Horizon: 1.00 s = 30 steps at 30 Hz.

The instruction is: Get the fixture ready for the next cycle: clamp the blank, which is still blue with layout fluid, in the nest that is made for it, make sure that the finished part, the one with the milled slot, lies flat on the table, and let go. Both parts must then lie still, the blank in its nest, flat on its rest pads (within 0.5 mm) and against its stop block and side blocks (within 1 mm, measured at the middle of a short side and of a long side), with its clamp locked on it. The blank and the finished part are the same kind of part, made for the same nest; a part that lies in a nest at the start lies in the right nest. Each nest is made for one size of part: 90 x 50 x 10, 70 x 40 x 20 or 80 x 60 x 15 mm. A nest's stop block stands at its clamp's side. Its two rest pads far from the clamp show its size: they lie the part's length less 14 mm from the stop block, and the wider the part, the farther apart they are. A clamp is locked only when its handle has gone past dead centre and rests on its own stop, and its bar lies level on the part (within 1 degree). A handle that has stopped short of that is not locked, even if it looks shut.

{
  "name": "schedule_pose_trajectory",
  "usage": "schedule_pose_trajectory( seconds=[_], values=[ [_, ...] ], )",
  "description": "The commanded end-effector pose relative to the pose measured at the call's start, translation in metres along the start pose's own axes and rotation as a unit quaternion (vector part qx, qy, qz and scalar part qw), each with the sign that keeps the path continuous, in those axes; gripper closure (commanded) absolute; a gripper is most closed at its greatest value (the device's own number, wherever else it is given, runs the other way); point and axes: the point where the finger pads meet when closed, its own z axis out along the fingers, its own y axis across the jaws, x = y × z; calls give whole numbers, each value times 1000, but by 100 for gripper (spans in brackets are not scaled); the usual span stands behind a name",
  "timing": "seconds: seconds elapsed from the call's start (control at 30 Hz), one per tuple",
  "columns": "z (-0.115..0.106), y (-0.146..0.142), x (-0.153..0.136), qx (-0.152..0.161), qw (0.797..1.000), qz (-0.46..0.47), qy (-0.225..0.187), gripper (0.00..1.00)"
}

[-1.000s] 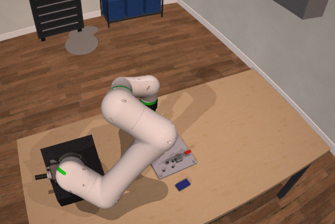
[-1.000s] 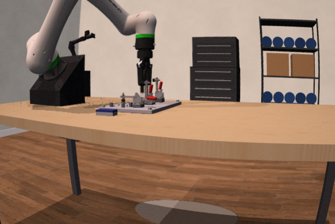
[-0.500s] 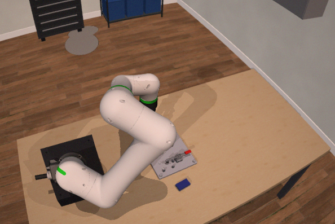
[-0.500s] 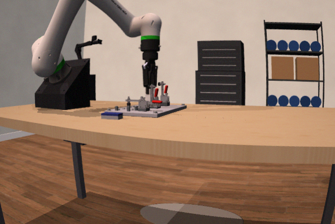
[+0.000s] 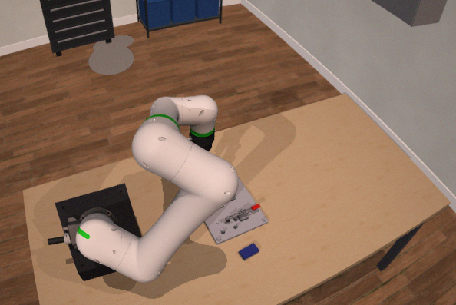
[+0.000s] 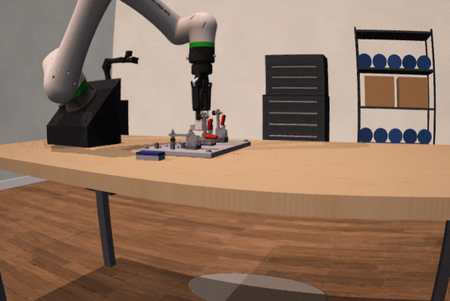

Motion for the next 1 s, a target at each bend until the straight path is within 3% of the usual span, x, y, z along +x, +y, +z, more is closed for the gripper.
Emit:
schedule_pose_trajectory(
  seconds=[0.0, 0.3, 0.73, 0.97],
  values=[
    [-2, 0, 0, 0, 1000, 0, 0, 100],
    [-5, 0, 0, 0, 1000, 0, 0, 100],
    [-35, 0, -7, 0, 1000, 0, 0, 100],
    [-37, 0, -8, 0, 1000, 0, 0, 100]
  ],
)
